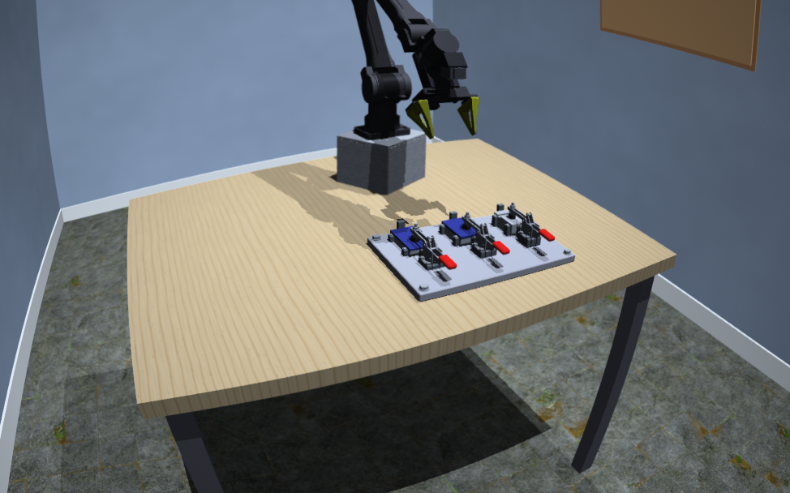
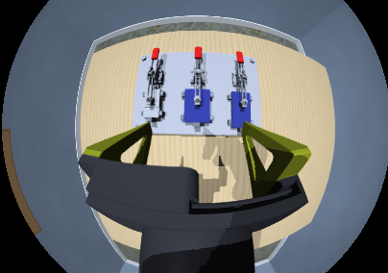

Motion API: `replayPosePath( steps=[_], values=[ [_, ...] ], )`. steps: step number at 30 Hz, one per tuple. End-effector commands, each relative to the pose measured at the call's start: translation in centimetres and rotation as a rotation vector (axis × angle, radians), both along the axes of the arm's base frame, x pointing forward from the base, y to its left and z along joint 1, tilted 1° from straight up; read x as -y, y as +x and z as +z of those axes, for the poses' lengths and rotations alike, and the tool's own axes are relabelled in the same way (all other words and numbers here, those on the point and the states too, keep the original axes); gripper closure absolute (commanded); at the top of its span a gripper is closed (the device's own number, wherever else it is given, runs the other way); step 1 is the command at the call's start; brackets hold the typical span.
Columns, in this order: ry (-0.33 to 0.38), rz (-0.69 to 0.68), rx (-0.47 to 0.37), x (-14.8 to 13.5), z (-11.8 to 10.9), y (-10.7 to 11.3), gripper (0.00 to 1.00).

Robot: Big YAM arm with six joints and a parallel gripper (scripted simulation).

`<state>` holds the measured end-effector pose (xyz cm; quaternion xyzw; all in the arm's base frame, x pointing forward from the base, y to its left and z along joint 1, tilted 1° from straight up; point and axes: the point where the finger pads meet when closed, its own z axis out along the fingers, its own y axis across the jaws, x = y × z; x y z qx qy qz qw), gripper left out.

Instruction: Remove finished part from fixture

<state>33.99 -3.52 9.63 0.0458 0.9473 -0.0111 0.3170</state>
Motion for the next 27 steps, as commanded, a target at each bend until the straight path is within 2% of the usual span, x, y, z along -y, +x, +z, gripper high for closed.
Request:
replayPosePath(
  steps=[1,7,11,13,16,18,22,24,27],
  values=[
    [-0.011,0.026,0.077,-0.4,3.7,2.5,0.00],
    [-0.011,0.026,0.077,-0.4,3.7,2.5,0.00],
    [0.016,0.012,0.012,-0.9,2.9,2.9,0.00],
    [0.037,0.014,-0.054,-1.8,2.9,3.8,0.00],
    [0.070,0.013,-0.208,-4.2,2.8,5.7,0.00],
    [0.070,0.013,-0.208,-4.2,2.8,5.7,0.00],
    [0.089,0.005,-0.437,-8.4,2.4,8.2,0.00],
    [0.085,-0.002,-0.520,-10.0,2.2,8.9,0.00],
    [0.076,-0.009,-0.580,-11.2,2.0,9.4,0.00]
  ],
)
